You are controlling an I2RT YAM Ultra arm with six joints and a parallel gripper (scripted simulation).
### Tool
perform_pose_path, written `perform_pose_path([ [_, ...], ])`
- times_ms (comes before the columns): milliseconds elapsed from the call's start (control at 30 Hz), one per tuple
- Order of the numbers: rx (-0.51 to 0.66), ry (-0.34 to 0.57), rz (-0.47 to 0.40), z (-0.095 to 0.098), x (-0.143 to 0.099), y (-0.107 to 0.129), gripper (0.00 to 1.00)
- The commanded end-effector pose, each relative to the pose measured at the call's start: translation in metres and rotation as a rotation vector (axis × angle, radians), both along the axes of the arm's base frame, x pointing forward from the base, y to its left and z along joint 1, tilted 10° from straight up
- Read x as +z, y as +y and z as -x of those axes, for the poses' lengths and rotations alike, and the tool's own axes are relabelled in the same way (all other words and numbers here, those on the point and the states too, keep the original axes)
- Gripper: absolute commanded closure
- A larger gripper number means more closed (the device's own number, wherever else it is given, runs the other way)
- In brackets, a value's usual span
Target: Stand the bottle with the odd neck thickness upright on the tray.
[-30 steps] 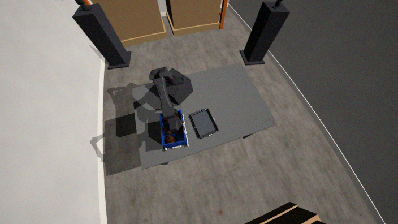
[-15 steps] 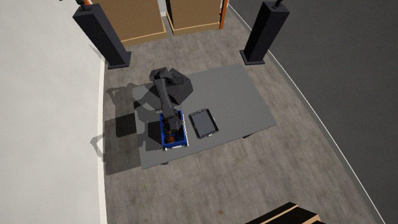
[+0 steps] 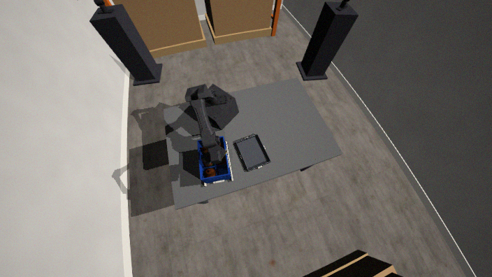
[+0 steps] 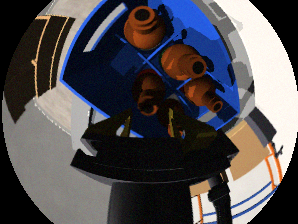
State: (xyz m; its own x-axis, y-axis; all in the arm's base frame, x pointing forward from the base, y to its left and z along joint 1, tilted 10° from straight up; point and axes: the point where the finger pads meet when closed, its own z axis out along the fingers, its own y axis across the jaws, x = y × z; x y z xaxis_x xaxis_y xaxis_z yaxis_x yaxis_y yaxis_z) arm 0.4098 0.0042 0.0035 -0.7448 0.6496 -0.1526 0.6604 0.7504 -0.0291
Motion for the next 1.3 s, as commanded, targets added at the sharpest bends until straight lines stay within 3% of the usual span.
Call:
perform_pose_path([
  [0, -0.001, -0.018, 0.0, -0.005, -0.006, -0.004, 0.39],
  [233, 0.0, -0.02, 0.0, -0.004, -0.01, -0.004, 0.39],
  [267, -0.002, -0.057, -0.002, -0.017, -0.001, -0.004, 0.39],
  [400, -0.002, -0.018, 0.0, -0.004, -0.016, -0.005, 0.39],
  [600, 0.001, -0.012, 0.0, -0.004, -0.023, -0.005, 0.39],
  [800, -0.002, -0.021, 0.0, -0.006, -0.022, -0.006, 0.39],
  [833, -0.003, -0.078, -0.003, -0.022, -0.006, -0.005, 0.39],
  [1267, 0.002, -0.059, -0.002, -0.019, -0.013, -0.003, 0.39],
])
